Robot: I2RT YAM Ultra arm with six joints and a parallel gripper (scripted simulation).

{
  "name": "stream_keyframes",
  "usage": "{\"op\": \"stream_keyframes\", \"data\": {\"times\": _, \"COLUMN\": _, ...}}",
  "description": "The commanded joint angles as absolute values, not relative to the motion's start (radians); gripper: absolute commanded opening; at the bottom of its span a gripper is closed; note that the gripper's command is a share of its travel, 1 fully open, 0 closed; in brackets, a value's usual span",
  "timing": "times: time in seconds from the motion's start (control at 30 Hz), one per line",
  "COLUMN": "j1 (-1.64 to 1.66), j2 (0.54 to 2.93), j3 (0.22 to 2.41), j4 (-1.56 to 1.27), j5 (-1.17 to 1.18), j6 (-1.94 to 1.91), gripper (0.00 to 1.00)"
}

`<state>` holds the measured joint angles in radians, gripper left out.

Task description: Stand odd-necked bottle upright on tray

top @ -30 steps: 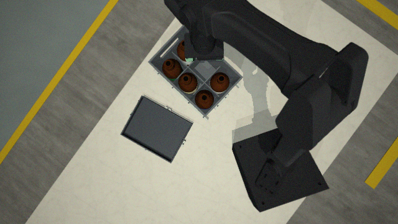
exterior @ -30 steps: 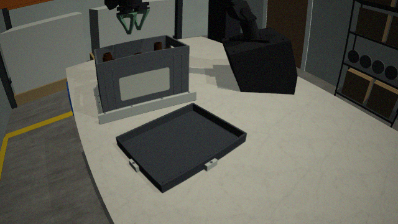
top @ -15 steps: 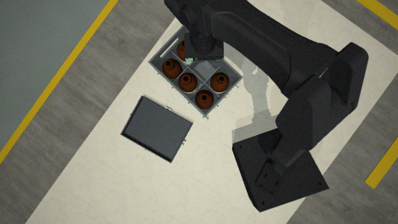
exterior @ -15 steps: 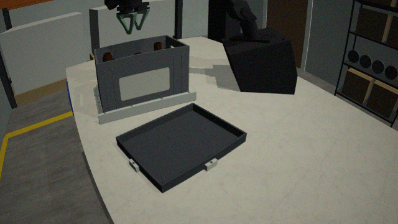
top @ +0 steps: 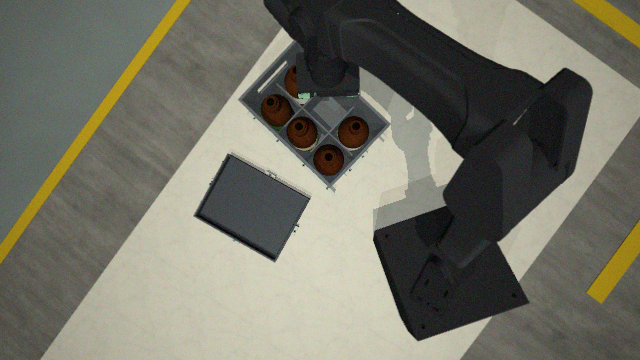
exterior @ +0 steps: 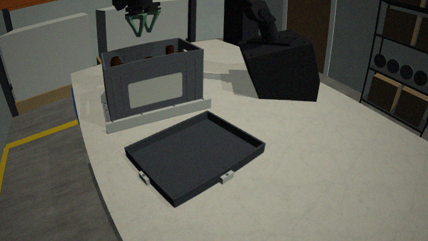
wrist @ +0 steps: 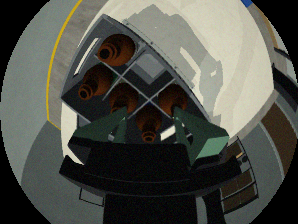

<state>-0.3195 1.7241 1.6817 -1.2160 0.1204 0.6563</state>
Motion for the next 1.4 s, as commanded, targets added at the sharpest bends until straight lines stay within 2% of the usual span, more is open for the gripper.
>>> {"op": "stream_keyframes", "data": {"times": 0.0, "j1": -0.318, "j2": 1.682, "j3": 1.662, "j4": -1.194, "j5": 0.130, "j6": 0.655, "gripper": 0.61}}
{"op": "stream_keyframes", "data": {"times": 1.37, "j1": -0.338, "j2": 1.724, "j3": 1.558, "j4": -1.055, "j5": 0.120, "j6": 0.638, "gripper": 0.61}}
